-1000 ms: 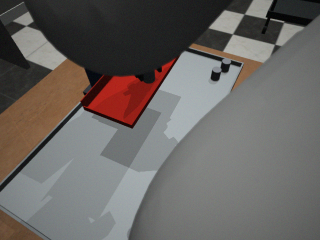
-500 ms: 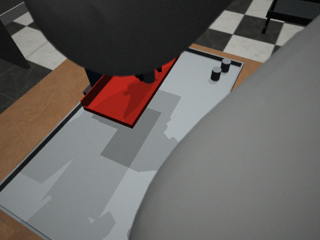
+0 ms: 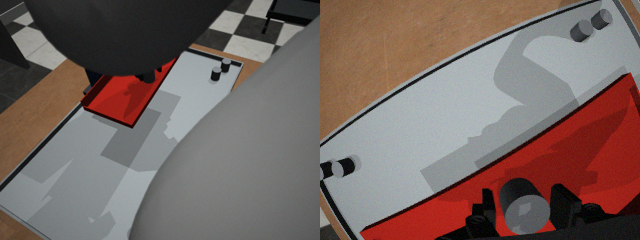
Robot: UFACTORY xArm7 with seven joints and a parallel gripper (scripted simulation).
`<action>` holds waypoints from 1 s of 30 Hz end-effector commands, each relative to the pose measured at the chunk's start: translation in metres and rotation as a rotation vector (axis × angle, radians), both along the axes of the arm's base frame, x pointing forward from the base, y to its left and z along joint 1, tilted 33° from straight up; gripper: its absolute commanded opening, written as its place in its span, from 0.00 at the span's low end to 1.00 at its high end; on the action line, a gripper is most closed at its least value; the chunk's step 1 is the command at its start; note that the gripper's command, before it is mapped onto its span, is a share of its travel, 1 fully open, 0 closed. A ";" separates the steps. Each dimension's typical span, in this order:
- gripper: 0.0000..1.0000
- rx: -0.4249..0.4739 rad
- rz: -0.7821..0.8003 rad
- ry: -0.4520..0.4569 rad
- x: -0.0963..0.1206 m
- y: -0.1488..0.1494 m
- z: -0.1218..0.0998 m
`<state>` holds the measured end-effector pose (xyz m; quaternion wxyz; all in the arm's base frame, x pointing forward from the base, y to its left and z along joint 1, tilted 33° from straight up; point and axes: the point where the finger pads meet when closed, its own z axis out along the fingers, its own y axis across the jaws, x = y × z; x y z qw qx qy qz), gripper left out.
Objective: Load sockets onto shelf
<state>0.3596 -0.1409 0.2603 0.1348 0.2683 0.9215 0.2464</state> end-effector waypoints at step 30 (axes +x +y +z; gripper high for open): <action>0.52 -0.002 -0.002 -0.003 -0.022 -0.024 0.051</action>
